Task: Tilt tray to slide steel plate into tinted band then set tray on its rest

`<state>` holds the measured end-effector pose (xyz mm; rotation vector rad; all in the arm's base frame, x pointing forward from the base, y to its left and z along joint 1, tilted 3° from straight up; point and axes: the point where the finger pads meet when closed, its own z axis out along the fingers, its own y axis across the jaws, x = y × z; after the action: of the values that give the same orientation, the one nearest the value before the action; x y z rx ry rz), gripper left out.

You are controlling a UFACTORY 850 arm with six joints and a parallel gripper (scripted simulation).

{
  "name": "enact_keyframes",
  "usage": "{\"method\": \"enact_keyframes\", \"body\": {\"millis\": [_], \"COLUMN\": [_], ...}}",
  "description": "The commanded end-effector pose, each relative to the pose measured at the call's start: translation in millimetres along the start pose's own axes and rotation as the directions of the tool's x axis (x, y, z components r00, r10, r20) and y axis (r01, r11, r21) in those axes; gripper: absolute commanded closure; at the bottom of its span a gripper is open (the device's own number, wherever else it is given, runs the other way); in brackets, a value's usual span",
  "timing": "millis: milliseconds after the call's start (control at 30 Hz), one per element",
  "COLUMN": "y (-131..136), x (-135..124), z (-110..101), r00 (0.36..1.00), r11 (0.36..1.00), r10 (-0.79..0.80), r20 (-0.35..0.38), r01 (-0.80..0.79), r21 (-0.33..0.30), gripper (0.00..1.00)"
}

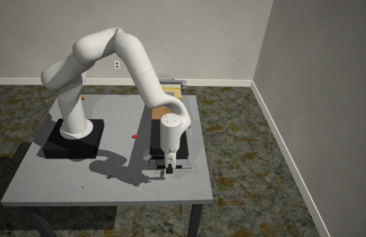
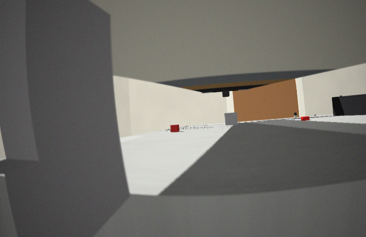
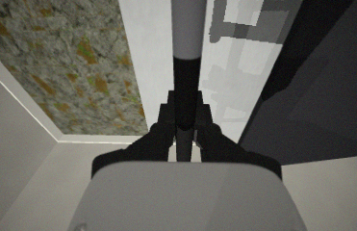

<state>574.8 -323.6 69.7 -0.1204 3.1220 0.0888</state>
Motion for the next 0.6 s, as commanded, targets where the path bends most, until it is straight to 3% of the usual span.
{"method": "enact_keyframes", "body": {"millis": [0, 400, 467, 567], "y": [-0.6, -0.5, 2.3, 11.6], "x": [-1.1, -1.1, -1.0, -0.9], "z": [-2.7, -3.4, -23.6, -75.0], "r00": [1.0, 1.0, 1.0, 1.0], "r11": [1.0, 1.0, 1.0, 1.0], "r10": [0.0, 0.0, 0.0, 0.0], "r20": [0.003, 0.003, 0.003, 0.003], "r01": [0.0, 0.0, 0.0, 0.0], "r21": [0.002, 0.002, 0.002, 0.002], "gripper": [1.0, 1.0, 1.0, 1.0]}}
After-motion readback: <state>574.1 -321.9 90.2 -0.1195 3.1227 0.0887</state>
